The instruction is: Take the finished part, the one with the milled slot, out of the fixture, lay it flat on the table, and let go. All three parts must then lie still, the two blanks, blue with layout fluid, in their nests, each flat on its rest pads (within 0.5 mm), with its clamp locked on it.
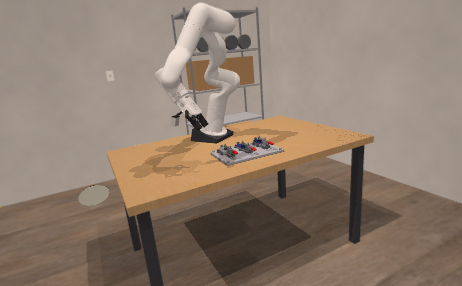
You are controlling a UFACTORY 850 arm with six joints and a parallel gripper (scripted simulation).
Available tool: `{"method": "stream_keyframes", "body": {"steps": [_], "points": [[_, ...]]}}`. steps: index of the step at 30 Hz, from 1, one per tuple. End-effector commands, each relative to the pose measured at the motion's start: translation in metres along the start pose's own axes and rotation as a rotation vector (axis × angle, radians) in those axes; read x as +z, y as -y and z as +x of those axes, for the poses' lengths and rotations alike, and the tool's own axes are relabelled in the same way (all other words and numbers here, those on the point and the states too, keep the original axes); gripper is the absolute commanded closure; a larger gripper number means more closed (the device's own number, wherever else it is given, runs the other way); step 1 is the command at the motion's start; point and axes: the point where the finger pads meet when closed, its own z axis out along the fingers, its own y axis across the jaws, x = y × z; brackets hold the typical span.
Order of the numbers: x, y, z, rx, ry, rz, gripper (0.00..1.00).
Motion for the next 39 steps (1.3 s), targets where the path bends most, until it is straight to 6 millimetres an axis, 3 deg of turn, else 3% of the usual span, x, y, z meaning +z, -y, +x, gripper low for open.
{"method": "stream_keyframes", "body": {"steps": [1, 18, 20, 21, 32, 34, 35, 39], "points": [[-0.001, 0.001, 0.0, -0.001, 0.0, 0.001, 0.0], [0.0, 0.0, -0.001, -0.002, -0.002, 0.0, 0.0], [0.008, -0.016, -0.005, -0.022, -0.04, -0.029, 0.0], [0.017, -0.034, -0.009, -0.047, -0.084, -0.061, 0.0], [0.037, -0.094, -0.017, -0.146, -0.221, -0.152, 0.0], [0.037, -0.094, -0.017, -0.146, -0.221, -0.152, 0.0], [0.042, -0.112, -0.018, -0.181, -0.261, -0.176, 0.0], [0.046, -0.132, -0.019, -0.227, -0.309, -0.202, 0.0]]}}
